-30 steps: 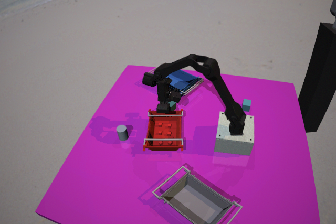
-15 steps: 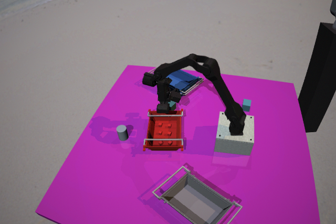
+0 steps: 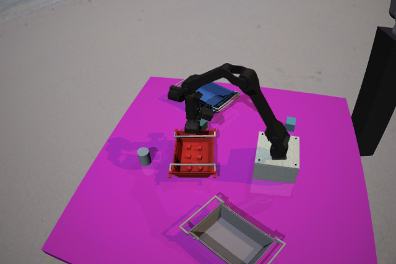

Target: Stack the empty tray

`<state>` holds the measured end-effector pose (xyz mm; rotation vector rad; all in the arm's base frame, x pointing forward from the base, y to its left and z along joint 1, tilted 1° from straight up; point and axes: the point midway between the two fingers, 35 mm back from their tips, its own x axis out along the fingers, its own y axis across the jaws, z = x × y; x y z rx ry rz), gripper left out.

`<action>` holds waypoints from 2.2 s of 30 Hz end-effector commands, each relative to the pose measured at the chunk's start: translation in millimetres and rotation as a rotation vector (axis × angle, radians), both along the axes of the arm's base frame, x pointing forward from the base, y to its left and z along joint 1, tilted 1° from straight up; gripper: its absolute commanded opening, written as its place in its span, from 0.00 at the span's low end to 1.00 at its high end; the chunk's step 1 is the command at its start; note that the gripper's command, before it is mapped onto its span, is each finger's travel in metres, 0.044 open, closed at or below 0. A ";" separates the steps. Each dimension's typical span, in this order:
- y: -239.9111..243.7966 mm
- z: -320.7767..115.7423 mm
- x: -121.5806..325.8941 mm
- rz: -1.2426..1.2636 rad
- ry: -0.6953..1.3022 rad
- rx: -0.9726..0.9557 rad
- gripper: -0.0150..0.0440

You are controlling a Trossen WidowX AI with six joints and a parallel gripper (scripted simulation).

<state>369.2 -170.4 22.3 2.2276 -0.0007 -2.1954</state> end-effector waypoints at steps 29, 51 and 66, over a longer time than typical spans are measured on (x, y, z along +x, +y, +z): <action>0.0 0.0 0.0 0.000 0.000 0.000 0.25; 0.0 0.0 0.0 0.000 0.000 0.000 0.30; -3.1 94.1 8.3 0.000 -0.001 0.000 0.97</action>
